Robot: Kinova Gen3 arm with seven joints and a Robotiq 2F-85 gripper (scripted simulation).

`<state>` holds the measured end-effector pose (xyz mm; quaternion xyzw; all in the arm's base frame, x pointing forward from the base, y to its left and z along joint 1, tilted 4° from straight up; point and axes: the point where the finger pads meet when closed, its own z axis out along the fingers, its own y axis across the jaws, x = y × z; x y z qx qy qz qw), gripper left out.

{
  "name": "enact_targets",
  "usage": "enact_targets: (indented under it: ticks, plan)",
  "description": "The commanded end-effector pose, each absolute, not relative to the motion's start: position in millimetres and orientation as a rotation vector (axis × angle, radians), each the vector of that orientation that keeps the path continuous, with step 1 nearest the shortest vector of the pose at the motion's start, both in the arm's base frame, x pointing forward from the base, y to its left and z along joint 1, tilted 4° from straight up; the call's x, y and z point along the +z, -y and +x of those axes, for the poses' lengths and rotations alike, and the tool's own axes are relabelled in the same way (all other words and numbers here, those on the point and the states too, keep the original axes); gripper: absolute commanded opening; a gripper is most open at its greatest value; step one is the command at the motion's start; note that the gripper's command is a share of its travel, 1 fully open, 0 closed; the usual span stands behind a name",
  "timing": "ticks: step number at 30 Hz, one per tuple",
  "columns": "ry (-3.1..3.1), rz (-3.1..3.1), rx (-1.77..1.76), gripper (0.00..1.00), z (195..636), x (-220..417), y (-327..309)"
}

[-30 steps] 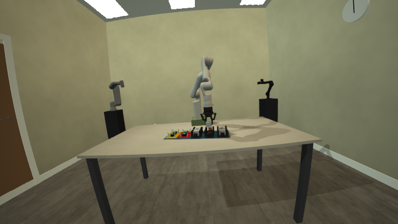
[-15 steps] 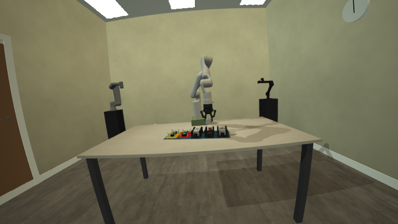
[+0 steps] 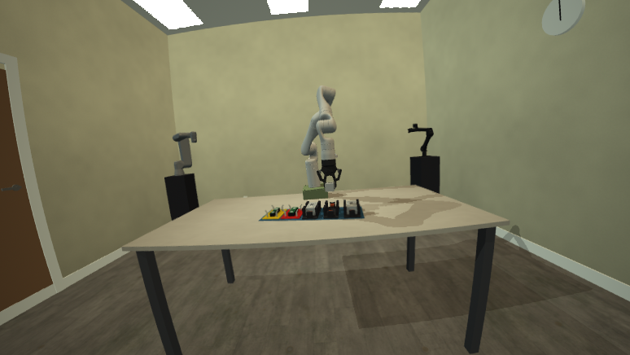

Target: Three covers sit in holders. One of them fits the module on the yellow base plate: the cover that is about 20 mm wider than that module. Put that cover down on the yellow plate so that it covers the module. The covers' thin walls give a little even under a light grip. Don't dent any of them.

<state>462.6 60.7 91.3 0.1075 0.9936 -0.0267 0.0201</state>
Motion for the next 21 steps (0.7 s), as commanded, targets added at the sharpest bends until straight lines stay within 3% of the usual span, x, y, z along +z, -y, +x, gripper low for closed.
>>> enact_targets:
  ticks: [1,21]
  plan:
    - [-3.081,0.333,-0.082,0.01,463.1,92.0,-60.8]
    - [-3.081,0.333,-0.082,0.00,463.1,92.0,-60.8]
